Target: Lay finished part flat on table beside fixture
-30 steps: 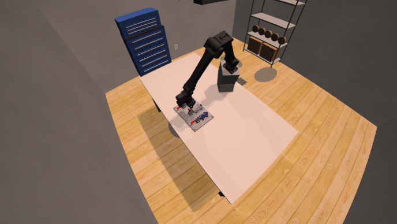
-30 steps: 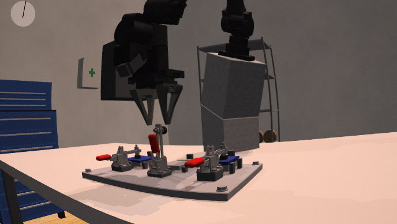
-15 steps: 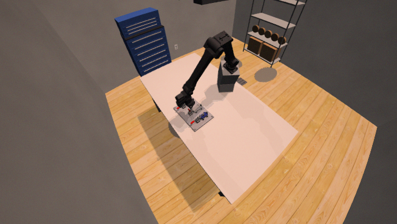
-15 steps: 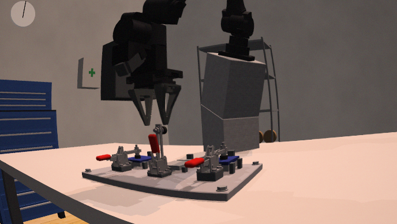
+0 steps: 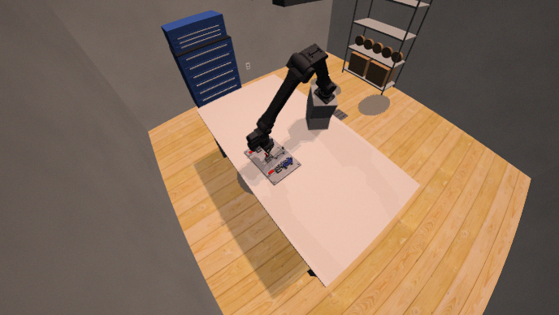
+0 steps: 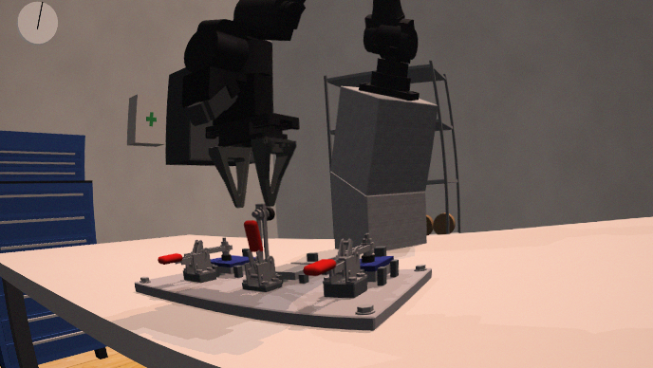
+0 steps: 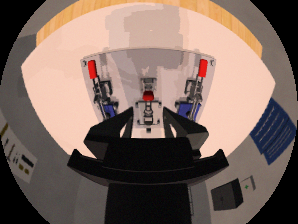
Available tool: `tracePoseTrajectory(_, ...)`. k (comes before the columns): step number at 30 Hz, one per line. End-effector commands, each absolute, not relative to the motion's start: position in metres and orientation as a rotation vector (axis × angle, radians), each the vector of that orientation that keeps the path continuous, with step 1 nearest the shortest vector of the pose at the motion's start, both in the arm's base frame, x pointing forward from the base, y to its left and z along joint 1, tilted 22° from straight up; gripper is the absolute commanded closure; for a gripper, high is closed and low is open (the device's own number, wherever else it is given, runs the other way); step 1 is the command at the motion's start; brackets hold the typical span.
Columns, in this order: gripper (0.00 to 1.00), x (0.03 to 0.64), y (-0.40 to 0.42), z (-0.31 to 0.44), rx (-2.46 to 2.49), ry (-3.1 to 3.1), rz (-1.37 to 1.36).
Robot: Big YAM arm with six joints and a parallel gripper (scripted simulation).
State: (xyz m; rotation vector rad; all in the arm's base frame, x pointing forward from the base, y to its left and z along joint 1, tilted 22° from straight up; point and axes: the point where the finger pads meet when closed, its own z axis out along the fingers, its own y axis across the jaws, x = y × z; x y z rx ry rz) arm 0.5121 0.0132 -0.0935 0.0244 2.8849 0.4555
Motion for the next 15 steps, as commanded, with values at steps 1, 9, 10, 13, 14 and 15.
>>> tracePoseTrajectory(1, 0.55, 0.5307, 0.0153, -0.0903, -0.015, 2.851, 0.442)
tracePoseTrajectory(9, 0.55, 0.5327, 0.0155, -0.0886, -0.017, 2.847, 0.441)
tracePoseTrajectory(10, 0.55, 0.5329, 0.0155, -0.0901, -0.017, 2.847, 0.441)
tracePoseTrajectory(13, 0.55, 0.5347, 0.0147, -0.0856, -0.017, 2.841, 0.439)
tracePoseTrajectory(14, 0.55, 0.5353, 0.0148, -0.0856, -0.018, 2.839, 0.438)
tracePoseTrajectory(15, 0.55, 0.5355, 0.015, -0.0865, -0.019, 2.839, 0.438)
